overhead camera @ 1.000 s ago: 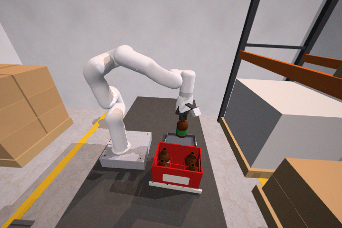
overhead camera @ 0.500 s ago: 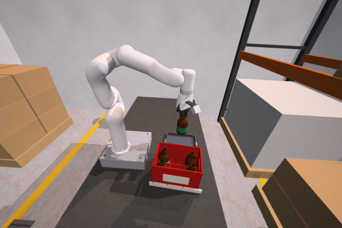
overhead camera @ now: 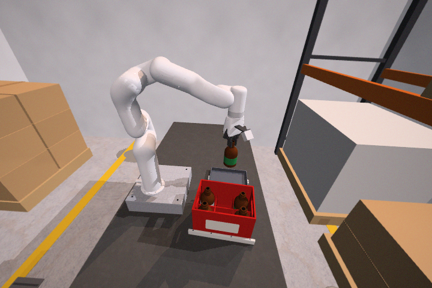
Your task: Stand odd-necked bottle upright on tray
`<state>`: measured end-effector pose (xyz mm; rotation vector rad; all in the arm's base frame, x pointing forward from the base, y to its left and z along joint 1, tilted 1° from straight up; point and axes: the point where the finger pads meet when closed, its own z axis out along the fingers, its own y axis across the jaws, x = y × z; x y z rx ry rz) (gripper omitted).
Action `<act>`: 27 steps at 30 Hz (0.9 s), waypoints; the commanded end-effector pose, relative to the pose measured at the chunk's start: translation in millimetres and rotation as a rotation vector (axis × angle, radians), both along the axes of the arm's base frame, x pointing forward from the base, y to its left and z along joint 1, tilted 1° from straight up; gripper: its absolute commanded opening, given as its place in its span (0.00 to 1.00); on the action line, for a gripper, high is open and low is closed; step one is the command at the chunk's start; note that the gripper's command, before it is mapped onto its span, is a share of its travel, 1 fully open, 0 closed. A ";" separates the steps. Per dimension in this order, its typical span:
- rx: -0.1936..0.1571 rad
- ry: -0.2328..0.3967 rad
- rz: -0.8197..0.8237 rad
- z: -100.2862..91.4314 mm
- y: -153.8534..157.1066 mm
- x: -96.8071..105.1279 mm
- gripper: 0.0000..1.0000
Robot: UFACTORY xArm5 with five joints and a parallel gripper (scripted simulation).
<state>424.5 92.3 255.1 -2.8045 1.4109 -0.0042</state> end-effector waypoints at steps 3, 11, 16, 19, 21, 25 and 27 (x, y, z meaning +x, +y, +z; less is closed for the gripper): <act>0.001 -0.004 0.000 1.6 10.0 2.7 0.00; 0.001 -0.003 -0.001 1.4 22.2 4.8 0.00; 0.001 -0.003 -0.001 1.4 26.3 5.5 0.00; 0.001 -0.003 -0.001 1.3 30.0 6.1 0.00; 0.001 -0.003 -0.001 1.3 32.4 6.5 0.00; 0.001 -0.003 -0.001 1.3 36.7 7.2 0.00; 0.001 -0.003 -0.001 1.2 38.7 7.6 0.00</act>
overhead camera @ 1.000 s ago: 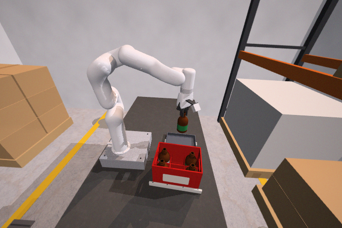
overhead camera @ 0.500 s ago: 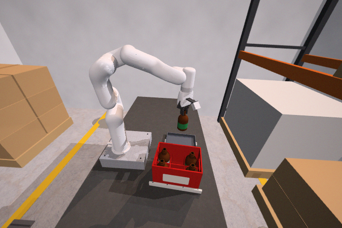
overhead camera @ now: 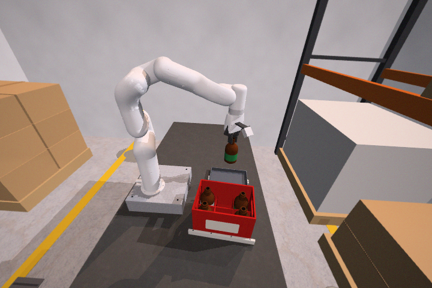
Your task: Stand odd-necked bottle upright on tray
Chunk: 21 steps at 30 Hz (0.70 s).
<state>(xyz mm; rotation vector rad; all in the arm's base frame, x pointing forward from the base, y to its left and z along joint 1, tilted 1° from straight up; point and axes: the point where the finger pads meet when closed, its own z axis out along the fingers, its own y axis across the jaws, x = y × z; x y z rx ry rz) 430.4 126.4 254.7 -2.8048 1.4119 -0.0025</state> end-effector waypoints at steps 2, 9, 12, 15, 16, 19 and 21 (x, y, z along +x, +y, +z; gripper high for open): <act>0.001 -0.004 0.000 1.7 6.5 2.0 0.00; 0.001 -0.004 0.000 1.6 10.5 2.6 0.00; 0.001 -0.004 0.000 1.6 12.5 3.0 0.00; 0.001 -0.004 0.000 1.6 14.2 3.3 0.00; 0.001 -0.004 0.000 1.6 14.8 3.4 0.00; 0.001 -0.004 0.000 1.5 16.1 3.6 0.00; 0.001 -0.004 0.000 1.5 16.9 3.7 0.00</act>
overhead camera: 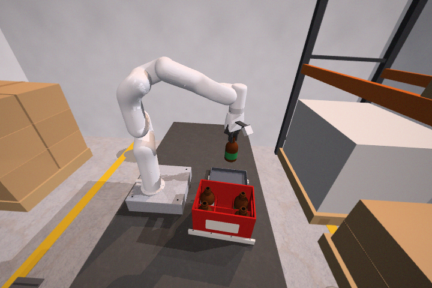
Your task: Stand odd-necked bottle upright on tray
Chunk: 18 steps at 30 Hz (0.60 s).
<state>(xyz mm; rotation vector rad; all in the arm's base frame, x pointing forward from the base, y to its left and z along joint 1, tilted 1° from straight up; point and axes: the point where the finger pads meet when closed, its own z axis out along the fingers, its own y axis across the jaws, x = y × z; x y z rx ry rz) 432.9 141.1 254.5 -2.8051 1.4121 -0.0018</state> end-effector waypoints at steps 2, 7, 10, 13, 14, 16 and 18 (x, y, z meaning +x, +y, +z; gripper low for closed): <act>0.001 -0.004 0.000 1.7 2.2 1.2 0.00; 0.001 -0.004 0.000 1.7 3.7 1.4 0.00; 0.001 -0.004 0.000 1.7 4.3 1.5 0.00; 0.001 -0.004 0.000 1.7 4.7 1.6 0.00; 0.001 -0.004 0.000 1.7 4.8 1.6 0.00; 0.001 -0.004 0.000 1.7 5.0 1.7 0.00; 0.001 -0.004 0.000 1.7 5.1 1.7 0.00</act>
